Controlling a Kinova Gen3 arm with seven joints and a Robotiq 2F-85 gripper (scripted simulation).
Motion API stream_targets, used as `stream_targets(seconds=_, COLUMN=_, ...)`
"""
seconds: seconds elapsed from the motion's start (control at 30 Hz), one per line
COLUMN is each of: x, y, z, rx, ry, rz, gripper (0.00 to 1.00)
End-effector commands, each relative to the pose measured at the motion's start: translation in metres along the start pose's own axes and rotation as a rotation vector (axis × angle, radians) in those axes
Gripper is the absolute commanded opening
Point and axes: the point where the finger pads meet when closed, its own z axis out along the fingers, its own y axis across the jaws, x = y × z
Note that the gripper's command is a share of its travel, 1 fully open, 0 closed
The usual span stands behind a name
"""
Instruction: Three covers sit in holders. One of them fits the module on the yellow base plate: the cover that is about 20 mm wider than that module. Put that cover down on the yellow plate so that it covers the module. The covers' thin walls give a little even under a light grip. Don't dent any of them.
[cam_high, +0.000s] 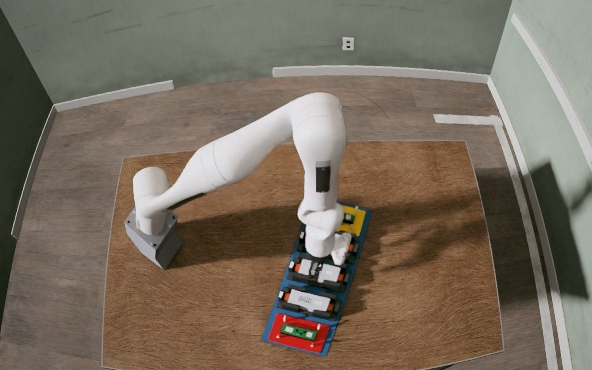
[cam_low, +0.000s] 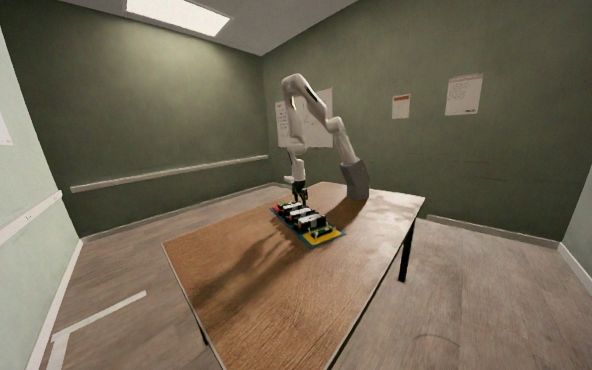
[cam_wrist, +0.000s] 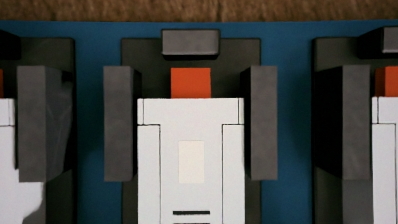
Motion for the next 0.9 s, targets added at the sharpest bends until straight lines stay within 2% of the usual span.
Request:
stream_targets(seconds=0.0, x=0.001, y=0.0, z=0.005, rx=0.001, ry=0.001, rz=0.0, gripper=1.0)
stream_targets(seconds=0.23, x=0.001, y=0.0, z=0.019, rx=0.001, ry=0.002, rz=0.0, gripper=1.0)
stream_targets(seconds=0.87, x=0.001, y=0.0, z=0.029, rx=0.001, ry=0.002, rz=0.0, gripper=1.0)
